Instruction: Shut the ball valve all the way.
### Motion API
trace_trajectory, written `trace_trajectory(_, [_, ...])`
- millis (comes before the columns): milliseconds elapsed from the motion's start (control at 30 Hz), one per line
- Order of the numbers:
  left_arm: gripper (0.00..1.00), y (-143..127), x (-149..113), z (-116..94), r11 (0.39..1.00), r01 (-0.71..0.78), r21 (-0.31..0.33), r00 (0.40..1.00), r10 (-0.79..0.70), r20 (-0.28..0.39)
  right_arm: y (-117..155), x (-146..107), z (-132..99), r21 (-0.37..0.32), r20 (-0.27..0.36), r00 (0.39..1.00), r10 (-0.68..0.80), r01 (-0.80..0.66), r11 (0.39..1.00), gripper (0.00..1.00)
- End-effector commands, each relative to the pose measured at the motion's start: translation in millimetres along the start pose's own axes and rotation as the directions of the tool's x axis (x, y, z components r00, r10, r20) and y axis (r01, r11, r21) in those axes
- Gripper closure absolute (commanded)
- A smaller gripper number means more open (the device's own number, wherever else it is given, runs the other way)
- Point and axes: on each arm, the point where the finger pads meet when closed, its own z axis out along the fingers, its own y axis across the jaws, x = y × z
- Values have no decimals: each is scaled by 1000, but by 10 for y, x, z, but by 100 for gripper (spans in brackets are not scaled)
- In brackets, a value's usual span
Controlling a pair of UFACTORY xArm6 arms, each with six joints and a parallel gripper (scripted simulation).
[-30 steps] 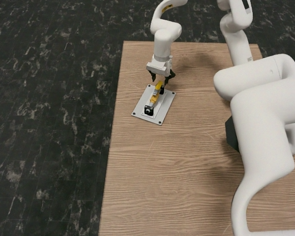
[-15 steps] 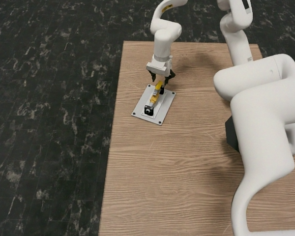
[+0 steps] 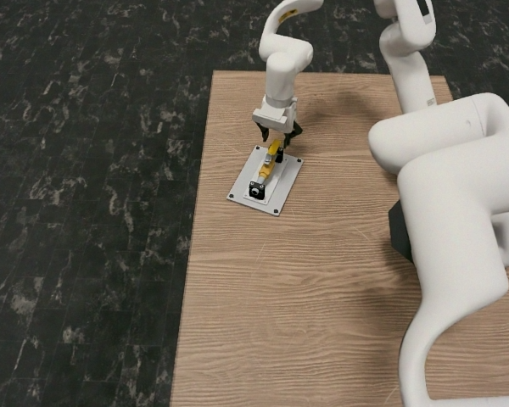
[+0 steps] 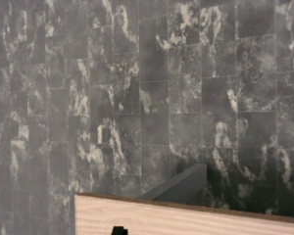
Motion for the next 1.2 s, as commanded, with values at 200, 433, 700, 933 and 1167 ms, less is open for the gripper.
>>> trace_trajectory(200, [0, -1, 8, -14, 1000, 0, 0, 1000, 0, -4, 7, 5, 66, -1, -2, 1000, 1, -1, 1000, 31])
trace_trajectory(433, [0, -1, 8, -14, 1000, 0, 0, 1000, 0, -4, 7, 5, 106, -1, -2, 1000, 1, -1, 1000, 31])
trace_trajectory(700, [0, -1, 8, -14, 1000, 0, 0, 1000, 0, -4, 7, 5, 159, -1, -2, 1000, 1, -1, 1000, 31])
trace_trajectory(933, [0, -1, 8, -14, 1000, 0, 0, 1000, 0, -4, 7, 5, 182, -1, -2, 1000, 1, -1, 1000, 31])
trace_trajectory(1167, [0, -1, 8, -14, 1000, 0, 0, 1000, 0, -4, 7, 5, 198, -1, -2, 1000, 1, -1, 1000, 31])
